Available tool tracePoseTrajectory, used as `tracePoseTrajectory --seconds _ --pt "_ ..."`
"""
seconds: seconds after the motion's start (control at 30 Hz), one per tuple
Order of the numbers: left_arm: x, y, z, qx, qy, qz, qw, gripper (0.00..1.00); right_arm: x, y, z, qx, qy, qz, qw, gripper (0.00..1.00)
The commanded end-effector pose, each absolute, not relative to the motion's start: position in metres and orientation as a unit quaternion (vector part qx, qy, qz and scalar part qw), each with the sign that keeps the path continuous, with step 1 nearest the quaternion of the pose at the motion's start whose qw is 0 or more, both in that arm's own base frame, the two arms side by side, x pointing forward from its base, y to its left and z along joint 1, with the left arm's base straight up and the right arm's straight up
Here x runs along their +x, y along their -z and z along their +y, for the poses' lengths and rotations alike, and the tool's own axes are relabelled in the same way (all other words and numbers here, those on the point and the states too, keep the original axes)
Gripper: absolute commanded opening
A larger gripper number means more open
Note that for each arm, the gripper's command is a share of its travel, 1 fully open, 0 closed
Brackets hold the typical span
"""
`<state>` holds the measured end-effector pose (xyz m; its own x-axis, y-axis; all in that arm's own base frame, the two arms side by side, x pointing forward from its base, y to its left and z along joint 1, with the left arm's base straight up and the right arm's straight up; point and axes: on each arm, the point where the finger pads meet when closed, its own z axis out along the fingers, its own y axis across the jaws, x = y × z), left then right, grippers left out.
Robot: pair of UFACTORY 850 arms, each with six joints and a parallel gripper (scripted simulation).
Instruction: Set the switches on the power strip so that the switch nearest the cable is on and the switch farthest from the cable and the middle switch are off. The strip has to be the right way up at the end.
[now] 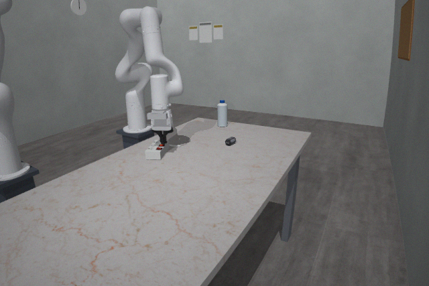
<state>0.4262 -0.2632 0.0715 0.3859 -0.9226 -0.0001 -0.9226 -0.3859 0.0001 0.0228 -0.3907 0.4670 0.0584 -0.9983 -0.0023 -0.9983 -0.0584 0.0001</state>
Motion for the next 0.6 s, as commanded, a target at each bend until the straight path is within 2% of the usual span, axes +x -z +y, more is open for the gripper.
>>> tracePoseTrajectory --seconds 0.0,0.57 --pt "0.4269 -0.0715 -0.2636 0.832 -0.001 -0.554 0.0 0.0 0.0229 -0.468 -0.3912 -0.727 0.0 0.686 0.0 1.0" --pt "0.4269 -0.0686 -0.2636 0.832 -0.001 -0.554 0.0 0.0 0.0229 -0.468 -0.3912 -0.727 0.0 0.686 0.0 1.0"
